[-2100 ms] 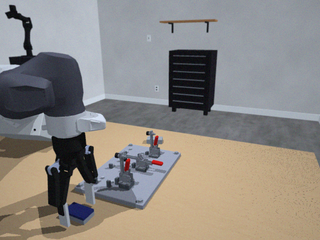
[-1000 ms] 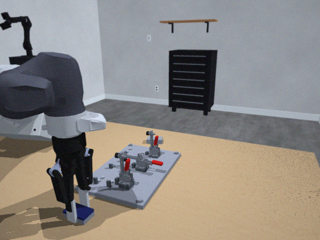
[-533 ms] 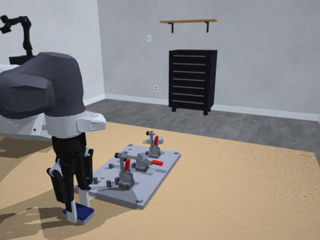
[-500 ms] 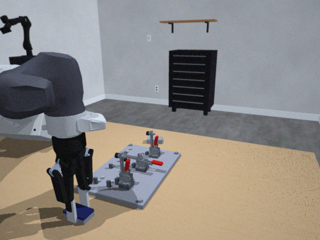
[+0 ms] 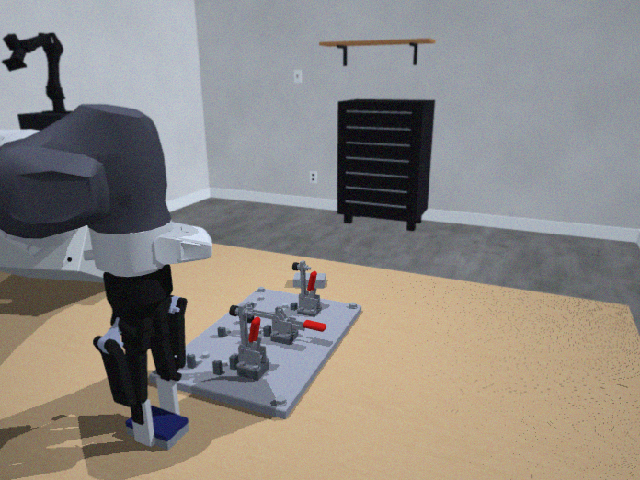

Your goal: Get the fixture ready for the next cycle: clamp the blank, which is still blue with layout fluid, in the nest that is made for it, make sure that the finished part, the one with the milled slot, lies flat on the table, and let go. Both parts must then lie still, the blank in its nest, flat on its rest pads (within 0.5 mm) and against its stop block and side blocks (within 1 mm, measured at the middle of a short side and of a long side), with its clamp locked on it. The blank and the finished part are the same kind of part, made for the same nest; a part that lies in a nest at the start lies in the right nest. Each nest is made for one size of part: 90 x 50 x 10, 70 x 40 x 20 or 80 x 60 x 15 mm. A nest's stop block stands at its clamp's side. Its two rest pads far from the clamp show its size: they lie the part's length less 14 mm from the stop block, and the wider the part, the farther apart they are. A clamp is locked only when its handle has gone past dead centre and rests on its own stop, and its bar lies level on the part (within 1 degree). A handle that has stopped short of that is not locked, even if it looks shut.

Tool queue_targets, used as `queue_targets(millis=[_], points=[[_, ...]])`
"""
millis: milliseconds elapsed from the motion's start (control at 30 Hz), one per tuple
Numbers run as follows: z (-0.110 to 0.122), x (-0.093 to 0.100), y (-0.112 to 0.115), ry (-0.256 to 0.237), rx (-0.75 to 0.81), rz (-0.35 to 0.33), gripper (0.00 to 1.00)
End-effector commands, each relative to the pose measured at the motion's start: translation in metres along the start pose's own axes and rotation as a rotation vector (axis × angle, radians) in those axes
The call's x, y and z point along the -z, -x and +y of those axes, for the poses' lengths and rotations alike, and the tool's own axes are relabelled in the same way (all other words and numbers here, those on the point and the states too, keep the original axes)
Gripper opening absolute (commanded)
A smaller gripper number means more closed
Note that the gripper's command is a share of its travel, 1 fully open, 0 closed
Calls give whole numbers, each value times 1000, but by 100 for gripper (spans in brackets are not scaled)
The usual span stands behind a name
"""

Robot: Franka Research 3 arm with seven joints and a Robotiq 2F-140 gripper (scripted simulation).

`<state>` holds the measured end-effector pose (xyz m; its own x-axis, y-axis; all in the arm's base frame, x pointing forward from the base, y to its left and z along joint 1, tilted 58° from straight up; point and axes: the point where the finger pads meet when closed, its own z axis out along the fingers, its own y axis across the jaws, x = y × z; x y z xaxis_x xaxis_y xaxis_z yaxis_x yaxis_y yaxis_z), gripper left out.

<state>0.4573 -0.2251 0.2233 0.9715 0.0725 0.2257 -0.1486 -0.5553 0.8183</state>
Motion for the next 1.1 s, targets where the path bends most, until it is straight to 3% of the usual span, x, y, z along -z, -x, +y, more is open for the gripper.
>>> queue_targets(millis=[0,567,1067], points=[[0,0,-1,0,-1,2,0],[0,4,-1,0,-1,2,0],[0,45,-1,0,-1,2,0]])
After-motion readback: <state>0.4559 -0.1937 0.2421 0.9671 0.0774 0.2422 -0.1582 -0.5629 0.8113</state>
